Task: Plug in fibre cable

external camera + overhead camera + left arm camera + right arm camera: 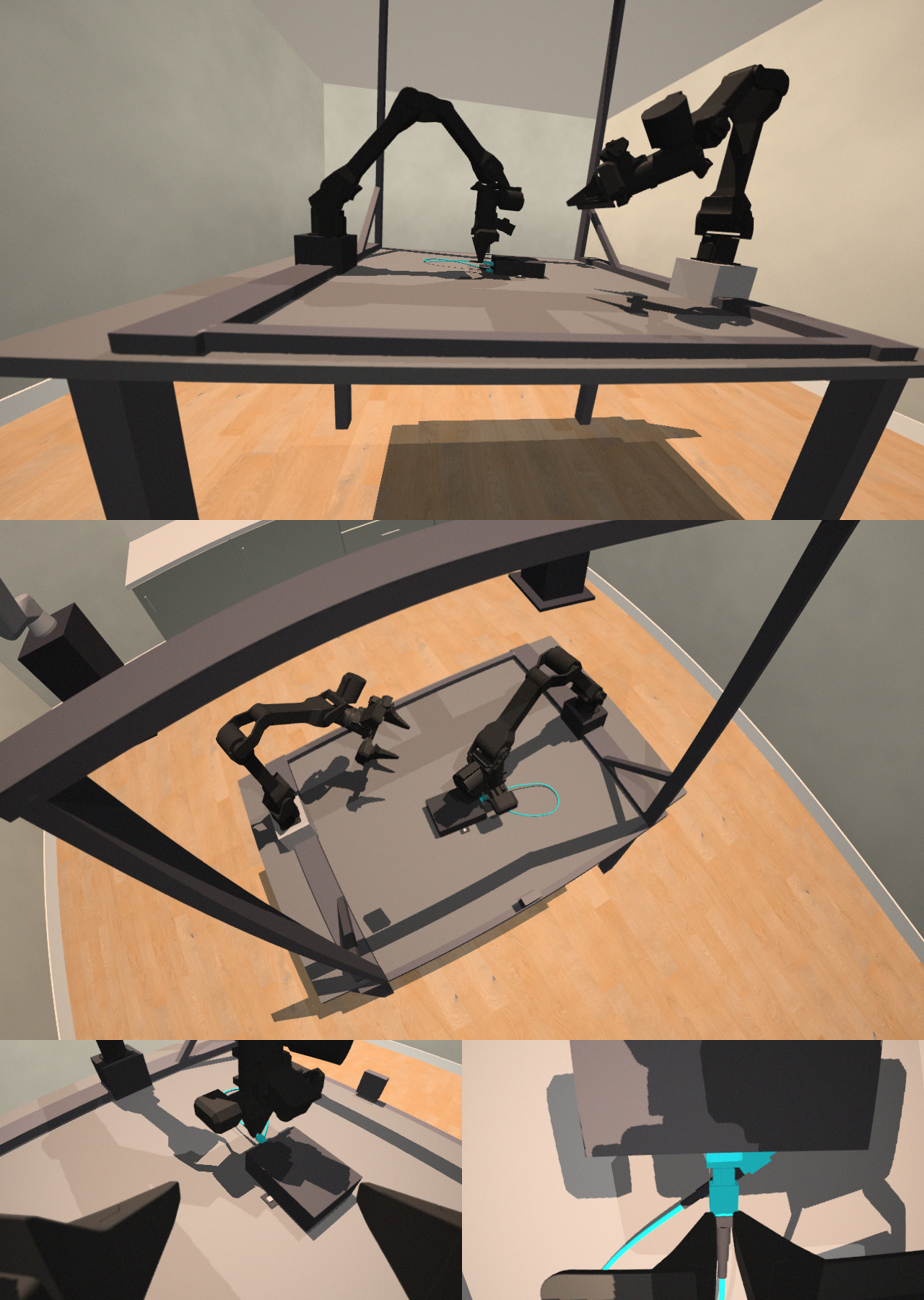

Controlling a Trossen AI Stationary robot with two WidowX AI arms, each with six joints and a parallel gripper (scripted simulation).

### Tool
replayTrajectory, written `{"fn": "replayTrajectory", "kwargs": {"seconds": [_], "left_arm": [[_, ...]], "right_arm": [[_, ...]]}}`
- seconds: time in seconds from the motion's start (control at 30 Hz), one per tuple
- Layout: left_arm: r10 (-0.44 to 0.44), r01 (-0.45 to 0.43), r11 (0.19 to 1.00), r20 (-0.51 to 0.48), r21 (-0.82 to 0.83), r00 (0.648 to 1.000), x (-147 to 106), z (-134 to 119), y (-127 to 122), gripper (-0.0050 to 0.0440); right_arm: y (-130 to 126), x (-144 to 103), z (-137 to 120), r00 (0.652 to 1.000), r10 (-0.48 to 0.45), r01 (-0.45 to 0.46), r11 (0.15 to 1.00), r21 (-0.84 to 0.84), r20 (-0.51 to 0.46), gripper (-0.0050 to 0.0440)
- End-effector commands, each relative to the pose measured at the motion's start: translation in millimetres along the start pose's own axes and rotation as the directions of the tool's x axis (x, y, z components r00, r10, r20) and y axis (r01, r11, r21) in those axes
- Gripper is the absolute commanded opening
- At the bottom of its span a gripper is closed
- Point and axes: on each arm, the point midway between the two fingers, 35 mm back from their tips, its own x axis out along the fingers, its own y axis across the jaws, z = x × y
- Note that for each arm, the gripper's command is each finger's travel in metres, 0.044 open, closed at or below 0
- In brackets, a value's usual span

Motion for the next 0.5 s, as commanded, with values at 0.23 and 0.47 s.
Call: {"fn": "replayTrajectory", "kwargs": {"seconds": [0.23,0.47], "left_arm": [[0.009,-0.009,1.0,0.01,0.017,1.0,-2.5,6.7,2.4,0.044],[0.009,-0.009,1.0,0.01,0.017,1.0,-2.5,6.7,2.4,0.044]], "right_arm": [[0.3,-9.7,12.6,0.999,0.0,0.001,1.0,-0.01,0.052,0.0],[0.1,-10.5,18.5,0.997,0.002,-0.002,1.0,-0.004,0.071,0.0]]}}
